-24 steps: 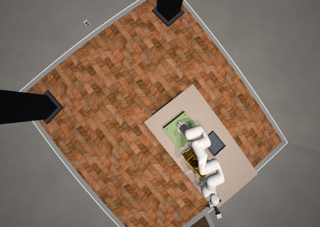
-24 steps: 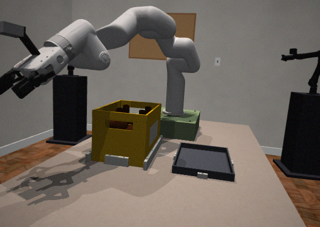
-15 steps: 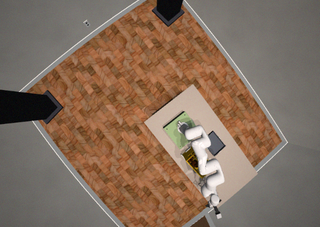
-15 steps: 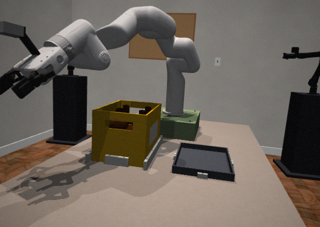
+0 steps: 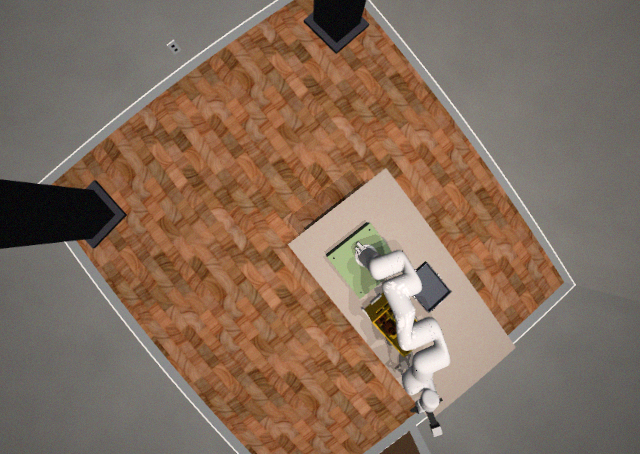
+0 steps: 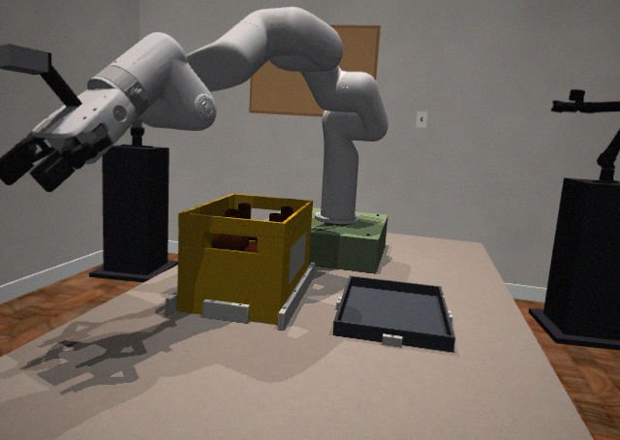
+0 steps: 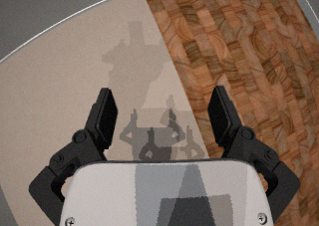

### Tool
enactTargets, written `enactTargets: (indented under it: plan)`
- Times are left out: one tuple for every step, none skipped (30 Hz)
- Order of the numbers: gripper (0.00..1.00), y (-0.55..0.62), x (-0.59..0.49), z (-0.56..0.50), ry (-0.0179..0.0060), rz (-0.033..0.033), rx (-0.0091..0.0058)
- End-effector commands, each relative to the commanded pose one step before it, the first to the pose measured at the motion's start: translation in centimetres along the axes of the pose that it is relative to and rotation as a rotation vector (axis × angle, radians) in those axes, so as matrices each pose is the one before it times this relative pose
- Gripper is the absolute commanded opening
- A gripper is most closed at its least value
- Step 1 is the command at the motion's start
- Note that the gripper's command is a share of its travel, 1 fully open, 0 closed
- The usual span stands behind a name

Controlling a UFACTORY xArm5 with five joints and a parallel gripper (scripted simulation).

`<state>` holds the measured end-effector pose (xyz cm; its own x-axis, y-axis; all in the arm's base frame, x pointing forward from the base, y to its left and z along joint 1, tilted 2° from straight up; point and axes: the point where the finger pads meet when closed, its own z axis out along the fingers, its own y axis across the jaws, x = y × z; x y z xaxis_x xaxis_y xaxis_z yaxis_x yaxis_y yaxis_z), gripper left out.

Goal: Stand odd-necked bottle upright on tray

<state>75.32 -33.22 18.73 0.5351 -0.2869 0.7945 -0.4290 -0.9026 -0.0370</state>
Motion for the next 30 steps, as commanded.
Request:
enactTargets:
  plan:
    - [1.0,0.4,-2.212,-3.989,-0.14834,0.06348,-0.01431]
    - [1.0,0.07,-0.381,-0.362,-0.01578,0.00645,-0.00201]
    - [1.0,0.013,-0.071,-0.065,-0.00286,0.00117,-0.00037]
    - [1.0,0.0,0.0,0.0,0.0,0.0,0.0]
    - [1.0,0.274,-1.493,-1.344,-0.05711,0.02341,-0.00814]
    - [1.0,0.051,-0.255,-0.202,-0.00886,0.00364,-0.00137]
    - [1.0,0.0,0.0,0.0,0.0,0.0,0.0]
    - [1.0,0.277,-1.387,-1.069,-0.04613,0.01902,-0.00764]
    - [1.0,0.0,0.0,0.0,0.0,0.0,0.0]
    - [1.0,0.0,0.0,0.0,0.0,0.0,0.0]
    - [1.0,0.386,-1.823,-1.252,-0.055,0.02279,-0.01019]
    - [1.0,0.121,-0.524,-0.315,-0.01469,0.00611,-0.00292]
    - [1.0,0.12,-0.51,-0.295,-0.01395,0.00581,-0.00285]
    - [1.0,0.163,-0.68,-0.379,-0.01817,0.00758,-0.00383]
    - [1.0,0.188,-0.769,-0.407,-0.01996,0.00835,-0.00436]
    - [1.0,0.194,-0.773,-0.387,-0.01949,0.00817,-0.00441]
    - [1.0,0.197,-0.762,-0.36,-0.01868,0.00785,-0.00436]
    - [1.0,0.203,-0.766,-0.342,-0.01832,0.00771,-0.00442]
    - [1.0,0.211,-0.78,-0.328,-0.01823,0.00769,-0.00453]
    - [1.0,0.221,-0.796,-0.315,-0.01818,0.00769,-0.00465]
    - [1.0,0.229,-0.806,-0.3,-0.01804,0.00764,-0.00474]
    - [1.0,0.237,-0.814,-0.283,-0.01786,0.00759,-0.00483]
    - [1.0,0.244,-0.821,-0.266,-0.01768,0.00753,-0.00491]
    - [1.0,0.252,-0.828,-0.25,-0.01751,0.00747,-0.00499]
    - [1.0,0.259,-0.834,-0.233,-0.01736,0.00742,-0.00507]
    - [1.0,0.0,0.0,0.0,0.0,0.0,0.0]
    - [1.0,0.0,0.0,0.0,0.0,0.0,0.0]
    - [1.0,0.776,-2.45,-0.624,-0.04962,0.02131,-0.01518]
    - [1.0,0.194,-0.576,-0.112,-0.01136,0.0049,-0.00362]
    - [1.0,0.194,-0.567,-0.103,-0.01109,0.00479,-0.00359]
